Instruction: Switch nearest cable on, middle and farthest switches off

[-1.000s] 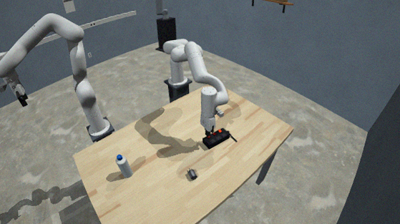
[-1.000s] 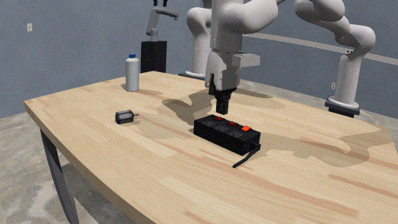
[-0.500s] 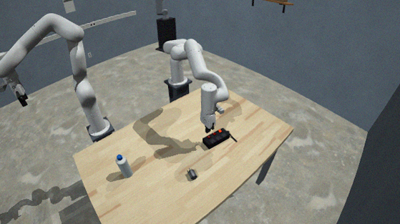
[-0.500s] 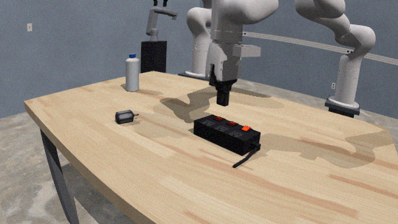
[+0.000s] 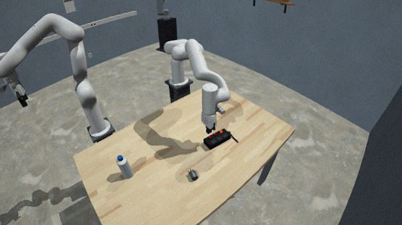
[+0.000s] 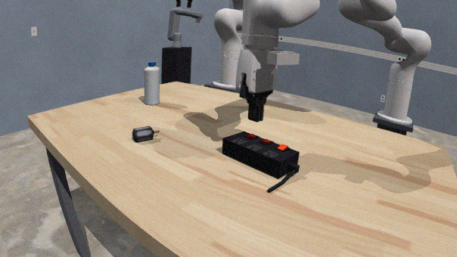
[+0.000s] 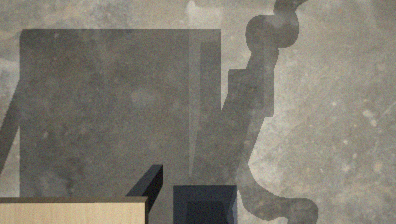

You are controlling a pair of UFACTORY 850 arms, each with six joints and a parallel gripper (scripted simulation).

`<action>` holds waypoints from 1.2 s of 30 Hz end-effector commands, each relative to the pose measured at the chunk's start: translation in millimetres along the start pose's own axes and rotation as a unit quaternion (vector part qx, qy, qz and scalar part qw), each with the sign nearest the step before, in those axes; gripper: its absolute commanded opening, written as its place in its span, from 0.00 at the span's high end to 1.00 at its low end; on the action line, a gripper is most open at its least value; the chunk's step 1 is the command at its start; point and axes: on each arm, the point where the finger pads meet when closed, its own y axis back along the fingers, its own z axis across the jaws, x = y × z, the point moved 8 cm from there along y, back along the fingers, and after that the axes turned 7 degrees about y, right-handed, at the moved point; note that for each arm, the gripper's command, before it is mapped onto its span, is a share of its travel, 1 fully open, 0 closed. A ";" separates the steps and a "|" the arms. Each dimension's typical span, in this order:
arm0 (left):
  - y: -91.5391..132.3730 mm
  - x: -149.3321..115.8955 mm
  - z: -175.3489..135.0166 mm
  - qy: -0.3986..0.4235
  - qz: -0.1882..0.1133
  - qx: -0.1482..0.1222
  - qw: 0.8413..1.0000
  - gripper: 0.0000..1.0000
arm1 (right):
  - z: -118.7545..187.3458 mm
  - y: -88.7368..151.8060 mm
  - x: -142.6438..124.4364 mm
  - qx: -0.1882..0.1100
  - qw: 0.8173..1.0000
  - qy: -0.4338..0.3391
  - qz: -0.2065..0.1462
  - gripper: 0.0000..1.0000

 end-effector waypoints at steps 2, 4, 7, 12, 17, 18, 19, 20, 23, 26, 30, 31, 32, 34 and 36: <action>2.5 -0.2 0.5 0.000 0.000 -0.001 1.000 0.00 | 0.0 0.8 0.2 0.000 1.000 0.000 0.001 0.00; 5.3 -0.2 0.5 0.000 0.000 -0.001 1.000 0.00 | 0.0 0.8 0.2 0.000 1.000 0.000 0.001 0.00; 14.8 -0.2 0.5 0.000 0.000 -0.001 1.000 0.00 | 0.0 0.8 0.2 0.000 1.000 0.000 0.001 0.00; 30.7 -0.2 0.5 0.000 0.000 -0.001 1.000 0.00 | 0.0 0.8 0.2 0.000 1.000 0.000 0.001 0.00; 61.4 -0.2 0.4 0.000 0.000 -0.001 1.000 0.00 | 0.0 0.8 0.2 0.000 1.000 0.000 0.001 0.00; 67.1 -0.2 0.4 0.000 0.000 -0.001 1.000 0.00 | 0.0 0.8 0.2 0.000 1.000 0.000 0.001 0.00; 72.5 -0.2 0.4 0.000 0.000 -0.001 1.000 0.00 | 0.0 0.8 0.2 0.000 1.000 0.000 0.001 0.00; 77.5 -0.2 0.4 0.000 0.000 -0.001 1.000 0.00 | 0.0 0.8 0.2 0.000 1.000 0.000 0.001 0.00; 89.6 -0.1 0.4 0.000 0.000 -0.001 1.000 0.00 | 0.0 0.8 0.2 0.000 1.000 0.000 0.001 0.00; 96.7 -0.1 0.4 0.000 0.000 -0.001 1.000 0.00 | 0.0 0.8 0.2 0.000 1.000 0.000 0.001 0.00; 98.8 -0.1 0.3 0.000 0.000 -0.001 1.000 0.00 | 0.0 0.8 0.2 0.000 1.000 0.000 0.001 0.00; 99.3 -0.1 0.3 0.000 0.000 -0.001 1.000 0.00 | 0.0 0.8 0.2 0.000 1.000 0.000 0.001 0.00; 99.5 -0.1 0.3 0.000 0.000 -0.001 1.000 0.00 | 0.0 0.8 0.2 0.000 1.000 0.000 0.001 0.00; 99.5 -0.1 0.3 0.000 0.000 -0.001 1.000 0.00 | 0.0 0.8 0.2 0.000 1.000 0.000 0.001 0.00; 99.5 -0.1 0.3 0.000 0.000 -0.001 1.000 0.00 | 0.0 0.8 0.2 0.000 1.000 0.000 0.001 0.00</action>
